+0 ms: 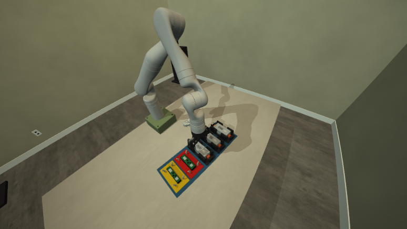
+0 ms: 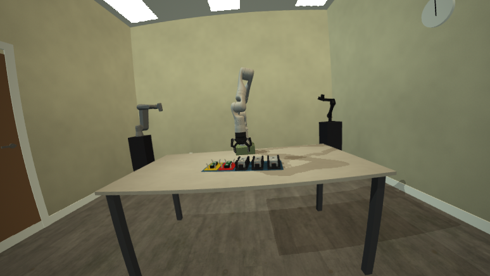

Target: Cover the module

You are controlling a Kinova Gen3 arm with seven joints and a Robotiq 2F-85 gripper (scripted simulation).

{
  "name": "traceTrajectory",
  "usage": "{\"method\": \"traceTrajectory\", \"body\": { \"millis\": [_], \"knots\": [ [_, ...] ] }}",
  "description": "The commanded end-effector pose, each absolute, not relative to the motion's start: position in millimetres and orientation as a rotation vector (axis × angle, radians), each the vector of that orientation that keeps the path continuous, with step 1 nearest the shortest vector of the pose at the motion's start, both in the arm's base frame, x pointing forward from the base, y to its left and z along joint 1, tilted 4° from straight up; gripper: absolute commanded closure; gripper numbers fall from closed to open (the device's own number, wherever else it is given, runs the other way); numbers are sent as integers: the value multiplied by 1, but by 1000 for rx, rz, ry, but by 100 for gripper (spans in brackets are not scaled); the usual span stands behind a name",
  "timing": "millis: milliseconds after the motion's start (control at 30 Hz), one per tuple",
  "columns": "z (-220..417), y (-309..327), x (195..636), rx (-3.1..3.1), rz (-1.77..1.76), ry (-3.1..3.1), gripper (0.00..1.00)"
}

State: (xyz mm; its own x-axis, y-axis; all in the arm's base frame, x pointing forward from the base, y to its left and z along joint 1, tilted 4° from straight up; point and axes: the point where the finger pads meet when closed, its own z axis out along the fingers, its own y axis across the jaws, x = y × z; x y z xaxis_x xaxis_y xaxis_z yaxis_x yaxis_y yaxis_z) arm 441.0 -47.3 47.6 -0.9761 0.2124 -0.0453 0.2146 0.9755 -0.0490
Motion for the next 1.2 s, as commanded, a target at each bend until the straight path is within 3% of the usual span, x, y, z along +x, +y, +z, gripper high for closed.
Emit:
{"method": "traceTrajectory", "body": {
  "millis": [0,1167],
  "knots": [
    [47,-47,442,333,-82,3081,0],
    [17,-49,443,333,-82,3081,0]
  ]
}}
